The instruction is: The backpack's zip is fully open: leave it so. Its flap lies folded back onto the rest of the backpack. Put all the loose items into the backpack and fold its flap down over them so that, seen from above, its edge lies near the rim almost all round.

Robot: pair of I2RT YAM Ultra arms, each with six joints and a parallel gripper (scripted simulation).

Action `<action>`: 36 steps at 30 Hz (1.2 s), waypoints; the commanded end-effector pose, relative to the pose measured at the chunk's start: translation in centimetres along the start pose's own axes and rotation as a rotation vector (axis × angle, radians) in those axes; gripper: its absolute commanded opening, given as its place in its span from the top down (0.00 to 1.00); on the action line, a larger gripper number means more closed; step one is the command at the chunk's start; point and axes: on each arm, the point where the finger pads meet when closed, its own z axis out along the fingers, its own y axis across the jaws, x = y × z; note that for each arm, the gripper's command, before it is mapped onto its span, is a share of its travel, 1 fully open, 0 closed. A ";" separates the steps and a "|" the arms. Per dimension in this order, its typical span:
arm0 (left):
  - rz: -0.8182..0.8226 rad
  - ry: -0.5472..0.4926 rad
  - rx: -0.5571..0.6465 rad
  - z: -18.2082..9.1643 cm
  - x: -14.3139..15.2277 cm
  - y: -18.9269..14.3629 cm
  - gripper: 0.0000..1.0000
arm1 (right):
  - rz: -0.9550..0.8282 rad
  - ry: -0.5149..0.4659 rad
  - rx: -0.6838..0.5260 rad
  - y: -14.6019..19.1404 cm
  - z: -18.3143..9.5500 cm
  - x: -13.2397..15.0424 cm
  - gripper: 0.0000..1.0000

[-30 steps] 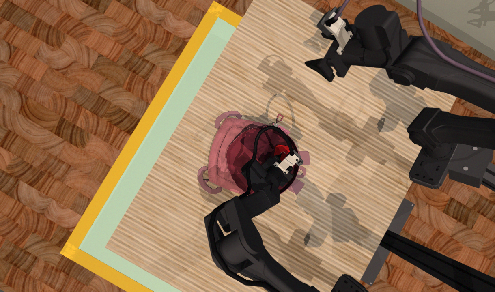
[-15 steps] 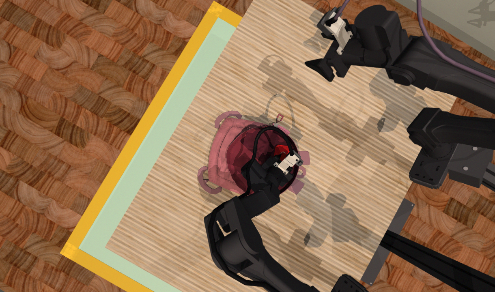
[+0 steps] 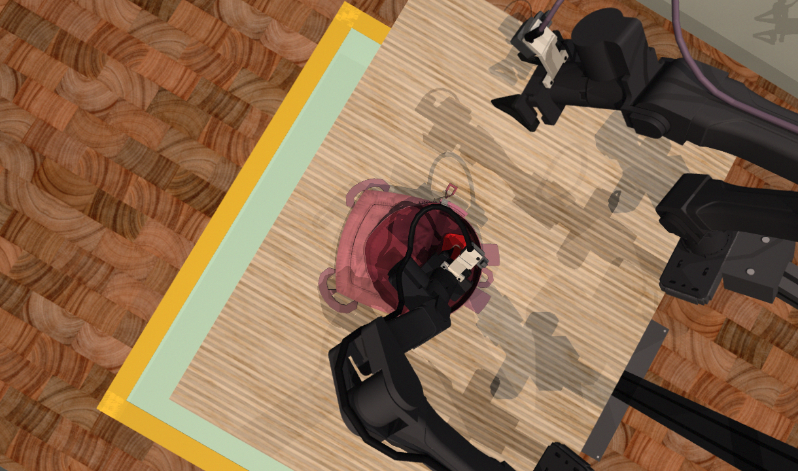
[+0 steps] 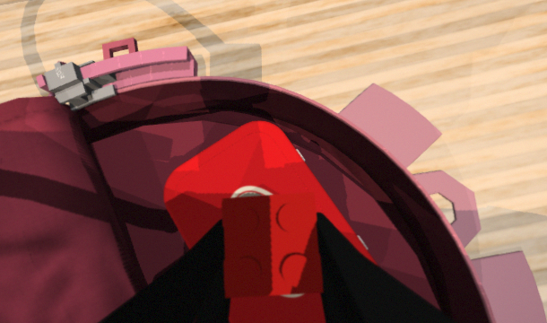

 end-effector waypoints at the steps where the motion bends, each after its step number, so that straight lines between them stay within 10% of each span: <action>1: -0.004 0.034 -0.001 0.6 0.9 0.6 0.75 | -0.011 -0.052 0.006 -0.1 -0.5 -2.4 0.10; 36: 0.001 -0.009 0.006 -1.0 -1.2 -0.2 0.53 | -0.011 -0.052 0.006 -0.1 -0.5 -2.4 0.10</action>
